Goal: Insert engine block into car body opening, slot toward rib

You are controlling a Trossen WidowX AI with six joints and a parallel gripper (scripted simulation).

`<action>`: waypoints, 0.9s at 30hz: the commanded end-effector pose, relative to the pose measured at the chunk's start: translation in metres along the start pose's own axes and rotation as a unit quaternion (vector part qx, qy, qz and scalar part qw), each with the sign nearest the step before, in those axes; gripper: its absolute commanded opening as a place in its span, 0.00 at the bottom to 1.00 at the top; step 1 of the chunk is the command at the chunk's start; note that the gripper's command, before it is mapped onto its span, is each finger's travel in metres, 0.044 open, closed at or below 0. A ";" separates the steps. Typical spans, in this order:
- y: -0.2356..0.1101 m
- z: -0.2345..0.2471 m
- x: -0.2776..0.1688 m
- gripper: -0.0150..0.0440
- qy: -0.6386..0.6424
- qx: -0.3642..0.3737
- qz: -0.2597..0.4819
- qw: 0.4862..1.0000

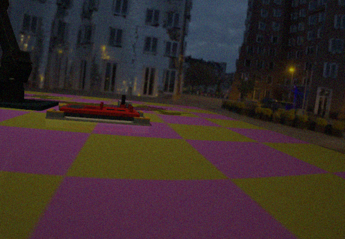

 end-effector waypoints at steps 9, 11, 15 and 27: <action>0.052 -0.016 -0.057 1.00 0.177 -0.012 0.100 0.979; 0.059 -0.017 -0.066 1.00 0.203 -0.016 0.115 0.972; 0.073 -0.018 -0.084 1.00 0.251 -0.026 0.145 0.957; 0.112 -0.014 -0.147 1.00 0.396 -0.077 0.248 0.881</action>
Point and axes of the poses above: the point midway between the two fingers, 35 mm back from their tips, its own y axis out along the fingers, its own z axis across the jaws, x = y × z, the point moved 1 cm from there along -y, back along the fingers, and after that the axes turned 5 degrees about y, right-handed, at the moved point
